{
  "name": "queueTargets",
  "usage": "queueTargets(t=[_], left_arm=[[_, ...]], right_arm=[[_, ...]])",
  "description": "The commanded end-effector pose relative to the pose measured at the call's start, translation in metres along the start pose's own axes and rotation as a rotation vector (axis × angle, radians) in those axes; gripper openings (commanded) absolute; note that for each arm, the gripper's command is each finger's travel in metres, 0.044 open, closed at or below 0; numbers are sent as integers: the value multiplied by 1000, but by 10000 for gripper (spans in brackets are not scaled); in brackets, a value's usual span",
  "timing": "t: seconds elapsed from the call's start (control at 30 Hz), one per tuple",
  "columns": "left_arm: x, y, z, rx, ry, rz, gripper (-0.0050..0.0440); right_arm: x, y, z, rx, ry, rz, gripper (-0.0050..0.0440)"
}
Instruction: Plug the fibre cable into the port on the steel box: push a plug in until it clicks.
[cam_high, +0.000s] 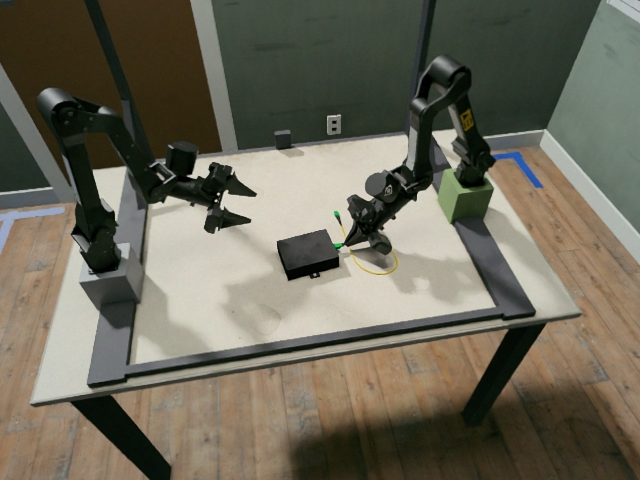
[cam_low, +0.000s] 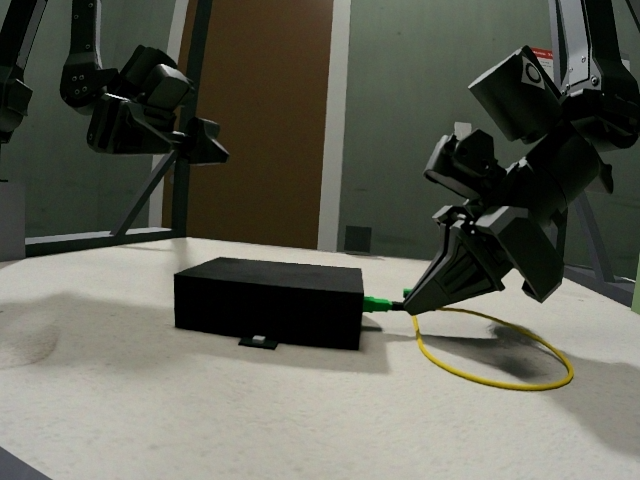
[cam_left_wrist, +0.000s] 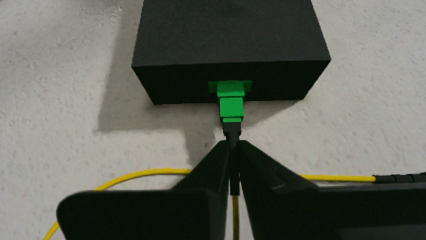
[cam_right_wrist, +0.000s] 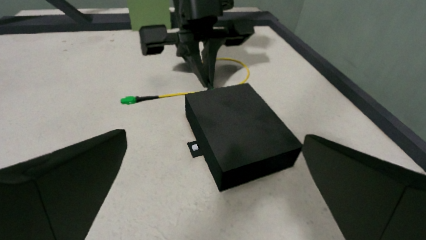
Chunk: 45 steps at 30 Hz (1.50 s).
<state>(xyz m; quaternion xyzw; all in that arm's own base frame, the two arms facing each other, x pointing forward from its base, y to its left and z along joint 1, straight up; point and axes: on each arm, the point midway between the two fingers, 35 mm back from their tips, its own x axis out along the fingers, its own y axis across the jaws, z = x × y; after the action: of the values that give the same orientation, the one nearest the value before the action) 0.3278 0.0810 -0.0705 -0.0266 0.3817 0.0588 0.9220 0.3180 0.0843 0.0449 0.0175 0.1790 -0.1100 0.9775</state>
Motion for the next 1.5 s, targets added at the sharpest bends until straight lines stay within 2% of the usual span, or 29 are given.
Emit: queueTargets(t=[0.0,0.23,0.7,0.87,1.13,1.47], left_arm=[[1,1,32,9,-62,4,-50],[1,1,50,9,-63,3,-50],[0,0,71,10,-67,2,-50],[0,0,71,10,-67,2,-50],[28,-1,34,7,-39,-1,-50],[29,-1,33,8,-39,-1,-50]], right_arm=[[0,3,8,19,-18,7,440],[0,3,8,19,-18,7,440],[0,3,8,19,-18,7,440],[0,3,8,19,-18,7,440],[0,3,8,19,-18,7,440],[0,3,8,19,-18,7,440]])
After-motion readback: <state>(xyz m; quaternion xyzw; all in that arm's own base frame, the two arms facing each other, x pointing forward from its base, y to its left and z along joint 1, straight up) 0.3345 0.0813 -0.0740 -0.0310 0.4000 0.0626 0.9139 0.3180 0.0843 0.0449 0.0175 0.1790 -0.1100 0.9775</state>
